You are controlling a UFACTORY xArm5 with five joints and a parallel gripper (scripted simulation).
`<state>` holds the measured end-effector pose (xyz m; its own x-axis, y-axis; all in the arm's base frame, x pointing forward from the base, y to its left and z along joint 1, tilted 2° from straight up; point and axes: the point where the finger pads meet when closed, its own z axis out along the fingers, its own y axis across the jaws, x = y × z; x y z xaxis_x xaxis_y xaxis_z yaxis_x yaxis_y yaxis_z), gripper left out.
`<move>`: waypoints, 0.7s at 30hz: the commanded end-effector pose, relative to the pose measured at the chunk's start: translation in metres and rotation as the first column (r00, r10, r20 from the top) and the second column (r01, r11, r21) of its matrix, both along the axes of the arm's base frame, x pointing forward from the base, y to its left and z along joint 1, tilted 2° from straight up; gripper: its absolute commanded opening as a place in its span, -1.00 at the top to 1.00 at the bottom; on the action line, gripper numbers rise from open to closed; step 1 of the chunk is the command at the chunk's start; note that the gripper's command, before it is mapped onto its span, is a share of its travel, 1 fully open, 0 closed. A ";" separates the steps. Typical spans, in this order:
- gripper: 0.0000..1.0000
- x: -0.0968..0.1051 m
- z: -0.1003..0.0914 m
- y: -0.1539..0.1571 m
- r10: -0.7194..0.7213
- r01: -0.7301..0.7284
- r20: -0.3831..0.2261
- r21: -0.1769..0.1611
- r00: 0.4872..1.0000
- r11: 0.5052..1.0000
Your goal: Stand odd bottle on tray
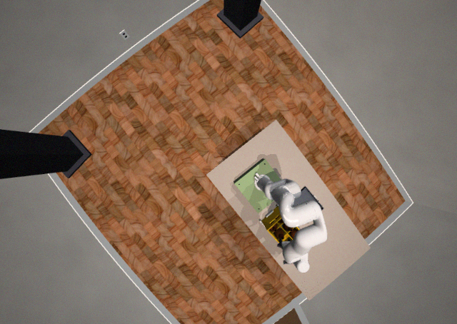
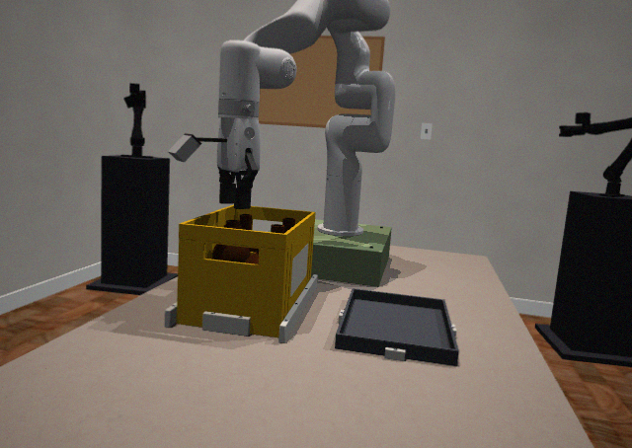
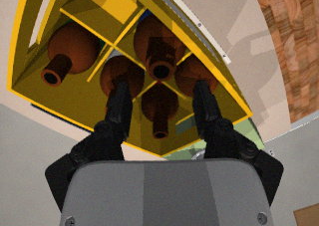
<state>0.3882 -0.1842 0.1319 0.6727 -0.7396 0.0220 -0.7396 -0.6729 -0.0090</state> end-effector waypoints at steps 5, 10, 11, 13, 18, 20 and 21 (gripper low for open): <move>-0.30 0.001 -0.005 -0.001 0.000 0.000 0.004 -0.002 1.000 1.000; -0.30 0.001 -0.007 -0.001 0.000 0.000 0.004 -0.002 1.000 1.000; -0.30 0.001 -0.008 -0.001 0.000 0.000 0.004 -0.002 1.000 1.000; -0.30 0.001 -0.008 -0.001 0.000 0.000 0.004 -0.002 1.000 1.000; -0.30 0.002 -0.009 -0.001 0.000 0.000 0.004 -0.002 1.000 1.000; -0.30 0.002 -0.009 -0.001 0.000 0.000 0.004 -0.002 1.000 1.000; -0.30 0.002 -0.009 -0.001 0.000 0.000 0.004 -0.002 1.000 1.000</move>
